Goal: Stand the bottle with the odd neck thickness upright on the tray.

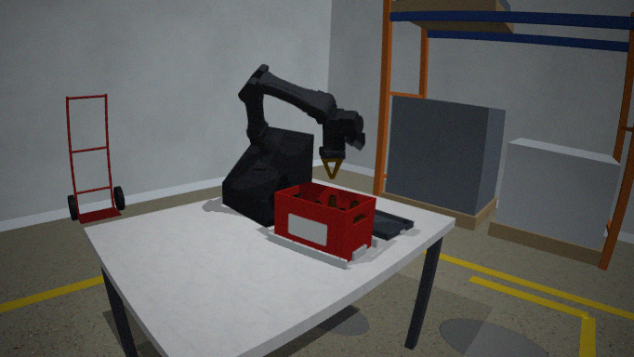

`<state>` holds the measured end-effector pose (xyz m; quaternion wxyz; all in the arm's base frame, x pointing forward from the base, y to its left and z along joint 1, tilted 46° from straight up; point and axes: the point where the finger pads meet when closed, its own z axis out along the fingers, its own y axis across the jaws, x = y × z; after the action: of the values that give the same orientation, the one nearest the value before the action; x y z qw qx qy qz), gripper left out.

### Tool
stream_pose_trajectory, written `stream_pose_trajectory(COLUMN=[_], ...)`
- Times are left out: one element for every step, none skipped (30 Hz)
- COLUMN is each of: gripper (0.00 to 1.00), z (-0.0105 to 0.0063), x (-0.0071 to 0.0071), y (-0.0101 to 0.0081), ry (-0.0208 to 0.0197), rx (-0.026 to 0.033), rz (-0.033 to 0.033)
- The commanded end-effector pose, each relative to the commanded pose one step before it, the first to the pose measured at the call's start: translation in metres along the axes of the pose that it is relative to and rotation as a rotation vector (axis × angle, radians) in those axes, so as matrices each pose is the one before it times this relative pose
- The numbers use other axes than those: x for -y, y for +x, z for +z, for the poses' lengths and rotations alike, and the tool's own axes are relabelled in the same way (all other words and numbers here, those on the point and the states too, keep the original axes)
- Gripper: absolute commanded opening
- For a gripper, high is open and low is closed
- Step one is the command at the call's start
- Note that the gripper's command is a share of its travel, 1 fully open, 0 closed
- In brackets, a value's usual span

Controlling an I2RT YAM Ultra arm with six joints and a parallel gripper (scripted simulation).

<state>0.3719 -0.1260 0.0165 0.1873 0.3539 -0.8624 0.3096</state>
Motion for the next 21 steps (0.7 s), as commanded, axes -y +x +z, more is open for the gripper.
stream_pose_trajectory(gripper=[0.0, 0.0, 0.0, 0.0, 0.0, 0.0, 0.0, 0.0, 0.0, 0.0, 0.0, 0.0, 0.0, 0.0, 0.0, 0.0, 0.0, 0.0, 0.61, 0.61, 0.61], z=[-0.01038, 0.0, 0.0, 0.0, 0.0, 0.0, 0.0, 0.0, 0.0, 0.0, 0.0, 0.0, 0.0, 0.0, 0.0, 0.0, 0.0, 0.0, -0.00771, 0.0, 0.0], x=[0.00551, 0.0, 0.0, 0.0, 0.0, 0.0, 0.0, 0.0, 0.0, 0.0, 0.0, 0.0, 0.0, 0.0, 0.0, 0.0, 0.0, 0.0, 0.0004, 0.0, 0.0], y=[-0.01716, 0.0, 0.0, 0.0, 0.0, 0.0, 0.0, 0.0, 0.0, 0.0, 0.0, 0.0, 0.0, 0.0, 0.0, 0.0, 0.0, 0.0, 0.00966, 0.0, 0.0], ry=[0.0195, 0.0, 0.0, 0.0, 0.0, 0.0, 0.0, 0.0, 0.0, 0.0, 0.0, 0.0, 0.0, 0.0, 0.0, 0.0, 0.0, 0.0, -0.0018, 0.0, 0.0], rx=[0.0445, 0.0, 0.0, 0.0, 0.0, 0.0, 0.0, 0.0, 0.0, 0.0, 0.0, 0.0, 0.0, 0.0, 0.0, 0.0, 0.0, 0.0, -0.00199, 0.0, 0.0], rz=[0.02968, 0.0, 0.0, 0.0, 0.0, 0.0, 0.0, 0.0, 0.0, 0.0, 0.0, 0.0, 0.0, 0.0, 0.0, 0.0, 0.0, 0.0, -0.01021, -0.00005, 0.0])
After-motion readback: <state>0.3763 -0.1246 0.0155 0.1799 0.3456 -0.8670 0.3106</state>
